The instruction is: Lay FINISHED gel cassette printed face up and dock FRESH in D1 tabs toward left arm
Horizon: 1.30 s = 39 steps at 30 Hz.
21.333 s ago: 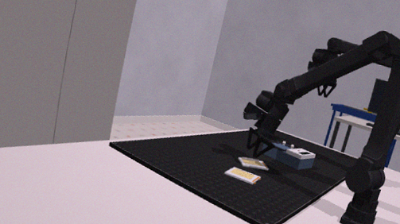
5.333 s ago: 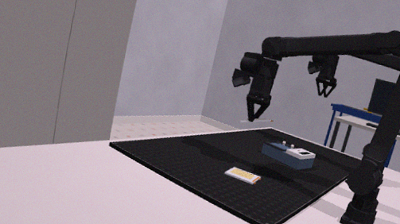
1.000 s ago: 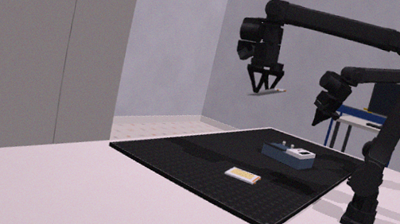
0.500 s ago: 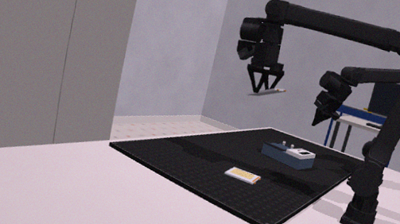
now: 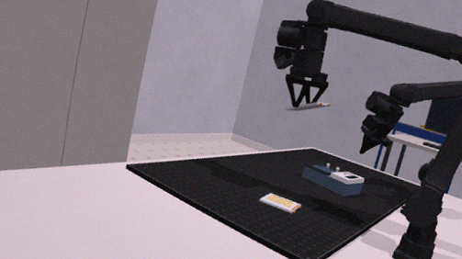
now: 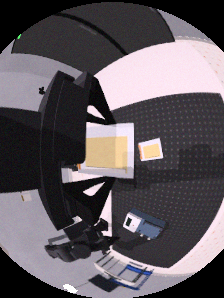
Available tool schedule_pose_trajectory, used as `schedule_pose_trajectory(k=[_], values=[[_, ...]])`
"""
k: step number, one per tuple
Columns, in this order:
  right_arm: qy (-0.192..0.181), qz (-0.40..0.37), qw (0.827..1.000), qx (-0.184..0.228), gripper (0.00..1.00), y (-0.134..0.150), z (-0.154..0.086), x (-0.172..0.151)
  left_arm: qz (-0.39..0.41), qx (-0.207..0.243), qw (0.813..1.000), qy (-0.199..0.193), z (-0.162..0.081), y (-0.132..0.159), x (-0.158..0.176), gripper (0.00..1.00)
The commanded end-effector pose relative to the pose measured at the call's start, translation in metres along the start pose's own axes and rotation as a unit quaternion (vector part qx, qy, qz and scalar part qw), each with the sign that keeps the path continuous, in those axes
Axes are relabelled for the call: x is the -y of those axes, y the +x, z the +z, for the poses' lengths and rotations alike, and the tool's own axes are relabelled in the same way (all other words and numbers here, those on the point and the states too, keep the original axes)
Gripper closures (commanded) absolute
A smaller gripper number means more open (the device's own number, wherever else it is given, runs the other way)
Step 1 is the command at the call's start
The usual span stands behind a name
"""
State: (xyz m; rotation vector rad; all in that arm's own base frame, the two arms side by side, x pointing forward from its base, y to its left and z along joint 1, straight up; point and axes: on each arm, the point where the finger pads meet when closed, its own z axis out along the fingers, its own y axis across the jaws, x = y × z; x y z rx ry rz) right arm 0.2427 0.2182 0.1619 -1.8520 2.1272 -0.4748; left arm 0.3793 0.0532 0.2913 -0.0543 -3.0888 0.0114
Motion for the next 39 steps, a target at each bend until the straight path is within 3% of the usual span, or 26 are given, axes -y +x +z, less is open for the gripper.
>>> schedule_pose_trajectory(k=[1,39], values=[[0.0,0.009,1.0,-0.002,1.0,0.0,0.007,0.0,0.001,0.03,1.0,-0.004,-0.031,-0.007,-0.003,1.0],[-0.003,0.008,1.0,-0.005,1.0,0.003,0.032,-0.01,0.001,0.03,1.0,-0.004,-0.031,-0.007,-0.003,1.0]])
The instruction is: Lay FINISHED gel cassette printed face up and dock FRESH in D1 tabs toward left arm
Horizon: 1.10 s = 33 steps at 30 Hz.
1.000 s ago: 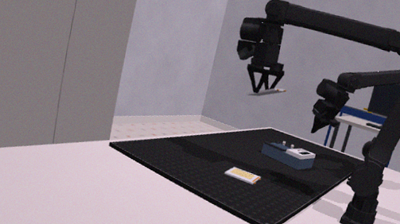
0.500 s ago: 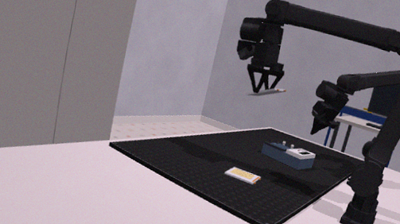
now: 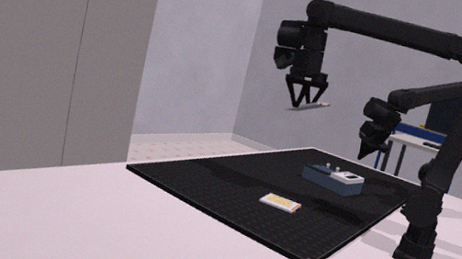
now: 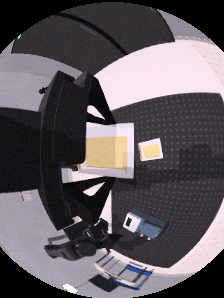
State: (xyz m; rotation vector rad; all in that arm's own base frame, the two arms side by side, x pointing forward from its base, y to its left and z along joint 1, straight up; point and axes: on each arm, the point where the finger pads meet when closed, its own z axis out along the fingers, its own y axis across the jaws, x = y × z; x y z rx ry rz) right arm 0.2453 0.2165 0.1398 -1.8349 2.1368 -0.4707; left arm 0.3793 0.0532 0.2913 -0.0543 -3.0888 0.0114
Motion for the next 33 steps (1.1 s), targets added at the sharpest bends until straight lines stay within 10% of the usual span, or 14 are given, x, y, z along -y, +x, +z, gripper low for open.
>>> schedule_pose_trajectory(k=[1,33], values=[[-0.004,0.001,1.0,-0.006,1.0,0.002,0.012,-0.004,0.001,0.03,1.0,-0.004,-0.031,-0.007,-0.003,1.0],[-0.004,0.001,1.0,-0.006,1.0,0.003,0.046,-0.02,0.001,0.03,1.0,-0.004,-0.031,-0.007,-0.003,1.0]])
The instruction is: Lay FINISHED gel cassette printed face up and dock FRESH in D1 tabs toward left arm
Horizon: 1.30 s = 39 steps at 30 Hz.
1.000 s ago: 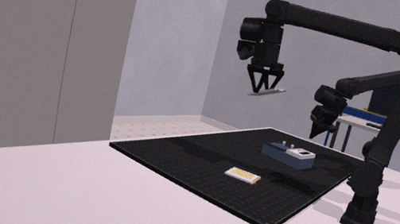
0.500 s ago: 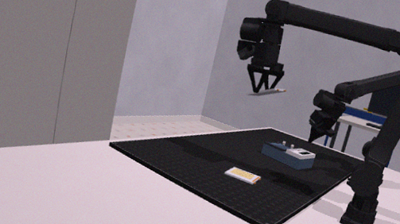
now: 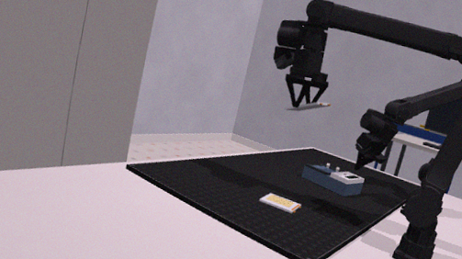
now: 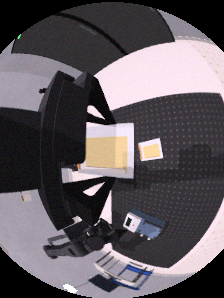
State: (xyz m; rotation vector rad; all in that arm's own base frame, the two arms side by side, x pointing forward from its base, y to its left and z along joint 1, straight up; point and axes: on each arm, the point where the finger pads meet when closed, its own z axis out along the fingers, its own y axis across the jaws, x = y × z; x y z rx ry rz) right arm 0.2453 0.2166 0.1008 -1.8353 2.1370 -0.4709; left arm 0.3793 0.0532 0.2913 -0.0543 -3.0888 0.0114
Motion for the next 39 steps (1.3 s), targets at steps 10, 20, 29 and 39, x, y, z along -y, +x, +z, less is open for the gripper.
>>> schedule_pose_trajectory(k=[10,20,29,39], values=[[-0.004,0.001,1.0,-0.006,1.0,0.0031,0.0196,-0.0078,0.001,0.03,1.0,-0.004,-0.0305,-0.0071,-0.0033,1.0],[-0.004,0.001,1.0,-0.006,1.0,0.0031,0.0196,-0.0078,0.001,0.03,1.0,-0.004,-0.0305,-0.0071,-0.0033,1.0],[-0.004,0.001,1.0,-0.006,1.0,0.0031,0.0196,-0.0078,0.001,0.03,1.0,-0.004,-0.0305,-0.0071,-0.0033,1.0],[-0.004,0.001,1.0,-0.006,1.0,0.0031,0.0196,-0.0078,0.001,0.03,1.0,-0.004,-0.0305,-0.0071,-0.0033,1.0]])
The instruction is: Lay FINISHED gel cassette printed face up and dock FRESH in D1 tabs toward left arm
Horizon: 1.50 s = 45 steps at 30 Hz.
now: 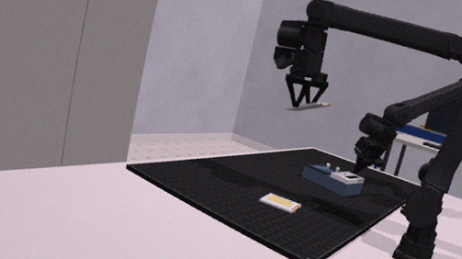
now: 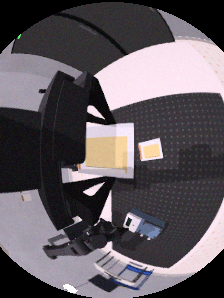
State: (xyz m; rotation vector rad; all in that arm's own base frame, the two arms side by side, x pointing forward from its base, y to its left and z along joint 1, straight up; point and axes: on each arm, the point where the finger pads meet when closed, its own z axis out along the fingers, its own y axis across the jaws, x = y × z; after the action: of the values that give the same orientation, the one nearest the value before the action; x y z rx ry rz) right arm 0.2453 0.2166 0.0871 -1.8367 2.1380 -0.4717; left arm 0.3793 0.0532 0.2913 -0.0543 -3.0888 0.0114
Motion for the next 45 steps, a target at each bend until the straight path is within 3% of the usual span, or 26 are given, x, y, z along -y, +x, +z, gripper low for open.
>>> schedule_pose_trajectory(k=[1,45], values=[[-0.003,0.001,1.0,-0.005,1.0,0.003,0.007,-0.002,0.001,0.03,1.0,-0.004,-0.031,-0.007,-0.003,1.0],[-0.003,0.001,1.0,-0.005,1.0,0.004,0.018,-0.007,0.001,0.03,1.0,-0.004,-0.031,-0.007,-0.003,1.0]])
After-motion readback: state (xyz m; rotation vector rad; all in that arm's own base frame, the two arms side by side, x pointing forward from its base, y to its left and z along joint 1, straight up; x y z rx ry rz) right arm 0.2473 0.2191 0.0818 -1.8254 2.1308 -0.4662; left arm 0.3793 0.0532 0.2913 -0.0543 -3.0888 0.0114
